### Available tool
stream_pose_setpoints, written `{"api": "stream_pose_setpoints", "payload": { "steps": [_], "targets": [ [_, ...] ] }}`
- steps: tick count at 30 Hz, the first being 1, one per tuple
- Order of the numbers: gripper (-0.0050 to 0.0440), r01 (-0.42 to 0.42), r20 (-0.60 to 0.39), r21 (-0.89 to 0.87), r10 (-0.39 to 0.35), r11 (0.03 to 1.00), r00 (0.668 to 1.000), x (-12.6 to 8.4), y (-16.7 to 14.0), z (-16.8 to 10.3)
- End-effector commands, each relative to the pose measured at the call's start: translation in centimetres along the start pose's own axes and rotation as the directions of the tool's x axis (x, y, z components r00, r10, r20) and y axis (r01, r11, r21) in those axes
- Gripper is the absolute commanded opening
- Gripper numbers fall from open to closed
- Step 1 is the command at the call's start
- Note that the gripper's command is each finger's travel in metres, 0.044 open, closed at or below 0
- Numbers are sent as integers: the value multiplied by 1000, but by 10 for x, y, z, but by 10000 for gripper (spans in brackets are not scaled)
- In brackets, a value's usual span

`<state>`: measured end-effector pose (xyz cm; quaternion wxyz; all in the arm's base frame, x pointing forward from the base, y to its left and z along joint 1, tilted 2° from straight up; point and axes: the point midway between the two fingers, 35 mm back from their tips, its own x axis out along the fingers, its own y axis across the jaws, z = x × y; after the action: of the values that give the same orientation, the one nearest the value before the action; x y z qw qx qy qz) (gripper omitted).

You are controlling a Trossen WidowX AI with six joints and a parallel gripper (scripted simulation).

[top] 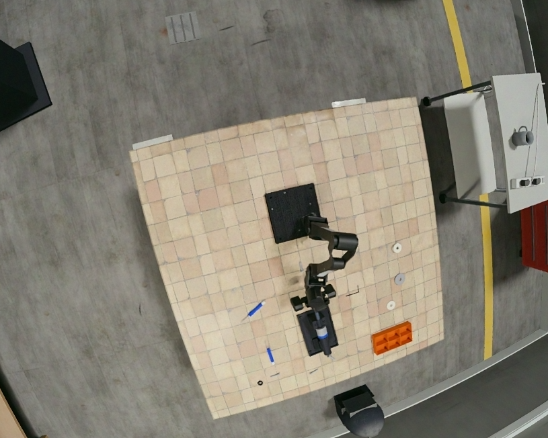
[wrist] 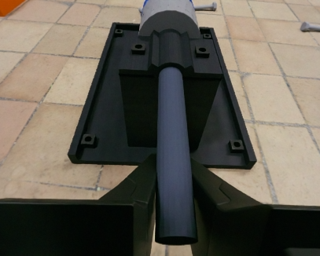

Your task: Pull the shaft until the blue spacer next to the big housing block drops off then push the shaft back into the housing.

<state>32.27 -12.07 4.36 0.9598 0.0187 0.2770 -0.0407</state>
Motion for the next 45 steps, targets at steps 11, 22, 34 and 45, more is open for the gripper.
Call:
{"api": "stream_pose_setpoints", "payload": {
  "steps": [11,22,34,45],
  "targets": [
    [-50,-2,30,-16,2,1000,1000,-4,-1,9],
    [-50,-2,30,-16,2,1000,1000,-5,-1,9],
    [-50,-2,31,-17,2,1000,1000,-6,-1,9],
    [-50,-2,30,-17,2,1000,1000,-7,-1,8]
  ]
}}
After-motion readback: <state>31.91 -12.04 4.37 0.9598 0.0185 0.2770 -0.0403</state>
